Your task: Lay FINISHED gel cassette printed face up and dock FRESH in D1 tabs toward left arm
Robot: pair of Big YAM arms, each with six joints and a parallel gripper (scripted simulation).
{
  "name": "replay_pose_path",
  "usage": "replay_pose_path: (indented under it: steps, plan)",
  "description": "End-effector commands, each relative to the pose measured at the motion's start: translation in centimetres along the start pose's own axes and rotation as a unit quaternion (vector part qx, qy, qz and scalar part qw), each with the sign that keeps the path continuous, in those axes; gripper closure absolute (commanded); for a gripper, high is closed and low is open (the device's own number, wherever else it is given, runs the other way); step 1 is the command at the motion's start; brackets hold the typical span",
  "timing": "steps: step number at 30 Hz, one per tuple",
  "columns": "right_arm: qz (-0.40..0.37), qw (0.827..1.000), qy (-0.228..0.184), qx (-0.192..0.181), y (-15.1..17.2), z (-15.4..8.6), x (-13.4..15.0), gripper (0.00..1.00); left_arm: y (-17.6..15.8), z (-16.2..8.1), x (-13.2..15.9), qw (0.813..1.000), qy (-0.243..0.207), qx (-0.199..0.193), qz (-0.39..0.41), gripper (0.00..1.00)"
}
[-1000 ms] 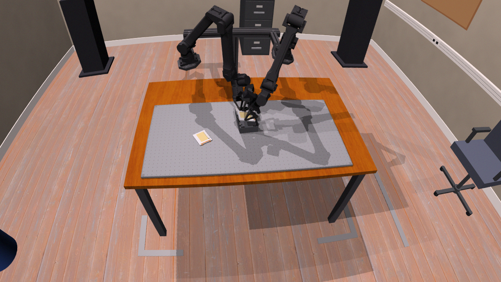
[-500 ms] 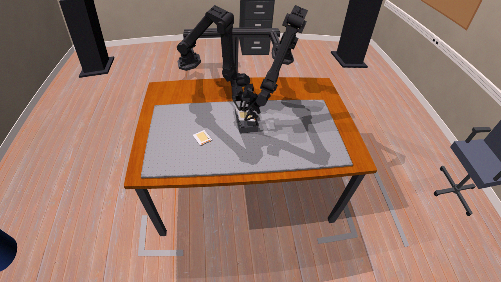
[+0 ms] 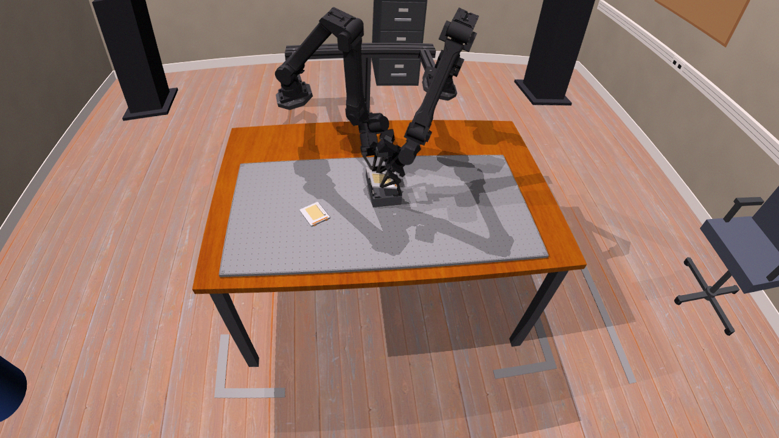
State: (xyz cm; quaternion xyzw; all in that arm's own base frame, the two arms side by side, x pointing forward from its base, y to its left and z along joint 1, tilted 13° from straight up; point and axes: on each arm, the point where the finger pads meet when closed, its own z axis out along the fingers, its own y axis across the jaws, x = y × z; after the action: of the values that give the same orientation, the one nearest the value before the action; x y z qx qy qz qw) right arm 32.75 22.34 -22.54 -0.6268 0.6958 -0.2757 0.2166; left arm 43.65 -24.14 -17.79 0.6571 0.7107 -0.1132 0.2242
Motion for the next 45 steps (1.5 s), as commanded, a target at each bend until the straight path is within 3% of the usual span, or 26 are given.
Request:
replay_pose_path:
  steps: [1,45]
  plan:
    - [0.005,1.0,-0.007,0.005,-0.7,-1.0,-0.8,1.0,0.3,-0.2,-0.4,1.0,-0.004,-0.002,0.003,1.0]
    - [0.009,1.0,-0.011,0.009,-1.1,-2.2,-1.1,1.0,0.3,-0.2,-0.4,1.0,-0.004,-0.002,0.003,1.0]
